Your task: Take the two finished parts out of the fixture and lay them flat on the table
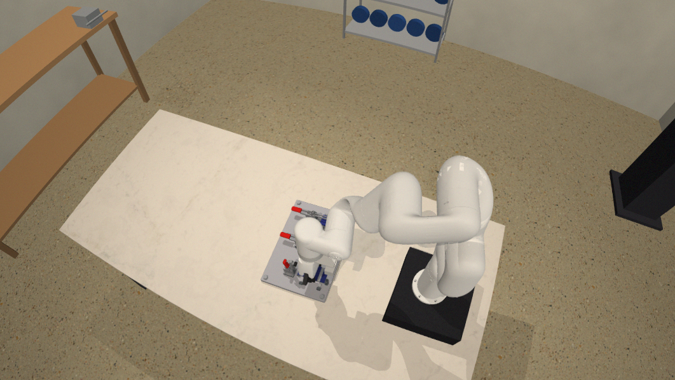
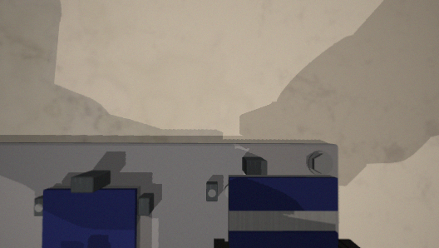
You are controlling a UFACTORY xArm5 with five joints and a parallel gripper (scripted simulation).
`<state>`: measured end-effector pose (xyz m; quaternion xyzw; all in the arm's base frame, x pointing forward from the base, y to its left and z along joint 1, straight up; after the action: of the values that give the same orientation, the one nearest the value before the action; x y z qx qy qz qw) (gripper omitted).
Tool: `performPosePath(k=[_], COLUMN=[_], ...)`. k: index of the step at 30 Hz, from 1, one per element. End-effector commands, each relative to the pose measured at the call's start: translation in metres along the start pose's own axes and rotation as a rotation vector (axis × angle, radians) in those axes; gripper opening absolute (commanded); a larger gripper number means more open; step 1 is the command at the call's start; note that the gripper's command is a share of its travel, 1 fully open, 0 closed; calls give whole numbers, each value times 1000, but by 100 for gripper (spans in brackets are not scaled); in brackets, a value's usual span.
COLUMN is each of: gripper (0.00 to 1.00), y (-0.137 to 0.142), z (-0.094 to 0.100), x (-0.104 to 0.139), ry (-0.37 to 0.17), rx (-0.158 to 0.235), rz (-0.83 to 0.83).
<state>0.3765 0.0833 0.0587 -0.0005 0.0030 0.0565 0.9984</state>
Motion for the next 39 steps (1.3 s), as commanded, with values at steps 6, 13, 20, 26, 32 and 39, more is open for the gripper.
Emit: performPosePath(k=[6, 13, 20, 26, 32, 39], gripper=[0, 0, 0, 0, 0, 0], y=[8, 19, 29, 43, 58, 70], z=[1, 1, 1, 1, 1, 1], x=[2, 3, 4, 5, 6, 7], ry=[-3, -3, -3, -3, -2, -2], rx=[0, 0, 0, 0, 0, 0], rz=[0, 0, 0, 0, 0, 0])
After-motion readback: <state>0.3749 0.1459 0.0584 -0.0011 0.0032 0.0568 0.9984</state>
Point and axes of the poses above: the point where the finger pads meet when closed, its own z axis back along the fingers, its own y axis across the jaws, x = y × z, the point moved 3 cm from there along z, back along the fingers, and after that the axes turned 5 degrees about z, right-handed, at the moved point
